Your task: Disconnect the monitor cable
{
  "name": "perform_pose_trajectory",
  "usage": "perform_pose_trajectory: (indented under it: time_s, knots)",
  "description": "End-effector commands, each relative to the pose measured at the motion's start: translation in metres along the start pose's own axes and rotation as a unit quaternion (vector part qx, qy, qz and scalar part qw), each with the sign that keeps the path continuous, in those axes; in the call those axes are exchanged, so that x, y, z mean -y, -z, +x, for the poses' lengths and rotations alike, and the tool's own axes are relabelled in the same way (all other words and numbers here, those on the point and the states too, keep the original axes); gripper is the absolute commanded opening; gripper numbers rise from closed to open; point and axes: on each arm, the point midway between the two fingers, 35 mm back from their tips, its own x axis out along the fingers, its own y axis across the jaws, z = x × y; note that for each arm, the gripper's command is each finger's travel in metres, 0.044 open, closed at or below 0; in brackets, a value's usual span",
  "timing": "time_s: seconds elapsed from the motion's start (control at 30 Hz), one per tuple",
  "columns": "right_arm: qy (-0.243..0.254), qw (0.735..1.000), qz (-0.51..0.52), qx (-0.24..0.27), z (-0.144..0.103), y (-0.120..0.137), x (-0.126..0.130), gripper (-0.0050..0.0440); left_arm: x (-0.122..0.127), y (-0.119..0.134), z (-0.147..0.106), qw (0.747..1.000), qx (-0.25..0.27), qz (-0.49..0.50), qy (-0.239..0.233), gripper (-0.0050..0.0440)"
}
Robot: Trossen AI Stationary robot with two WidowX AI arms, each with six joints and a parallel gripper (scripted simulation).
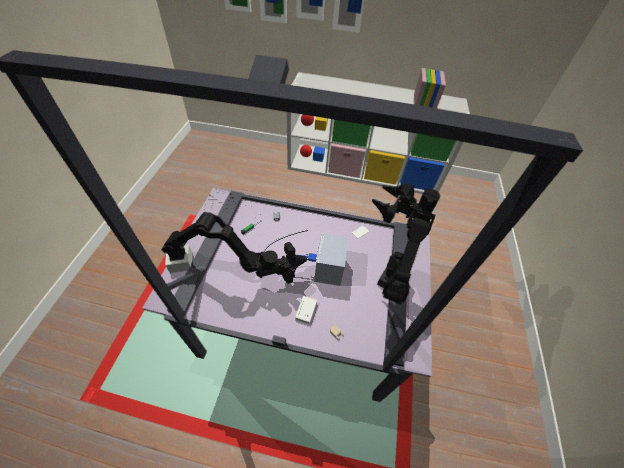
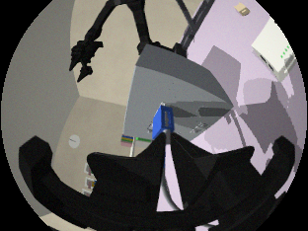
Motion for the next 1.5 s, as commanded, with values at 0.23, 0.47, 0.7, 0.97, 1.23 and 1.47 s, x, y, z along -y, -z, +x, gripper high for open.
perform_pose_trajectory:
  time_s: [0.23,0.47,0.7,0.97,1.23,1.47]
  knots:
    - [-0.001,1.000,-0.003,0.001,-0.0003,-0.0029,-0.0011,0.0440,-0.0151,-0.0045,-0.0006,0.999,0.005,-0.045,0.017,0.0000]
    - [-0.001,1.000,-0.003,0.001,-0.0003,-0.0029,-0.0011,0.0440,-0.0166,-0.0044,-0.0004,0.997,0.005,-0.074,0.037,0.0000]
    - [-0.001,1.000,-0.003,0.001,-0.0003,-0.0029,-0.0011,0.0440,-0.0181,-0.0042,-0.0002,0.993,0.006,-0.102,0.057,0.0000]
    - [-0.001,1.000,-0.003,0.001,-0.0003,-0.0029,-0.0011,0.0440,-0.0198,-0.0040,0.0000,0.988,0.006,-0.132,0.078,0.0000]
    - [-0.001,1.000,-0.003,0.001,-0.0003,-0.0029,-0.0011,0.0440,-0.0212,-0.0036,0.0004,0.982,0.007,-0.160,0.098,0.0000]
    - [-0.001,1.000,-0.003,0.001,-0.0003,-0.0029,-0.0011,0.0440,-0.0226,-0.0032,0.0007,0.976,0.007,-0.186,0.116,0.0000]
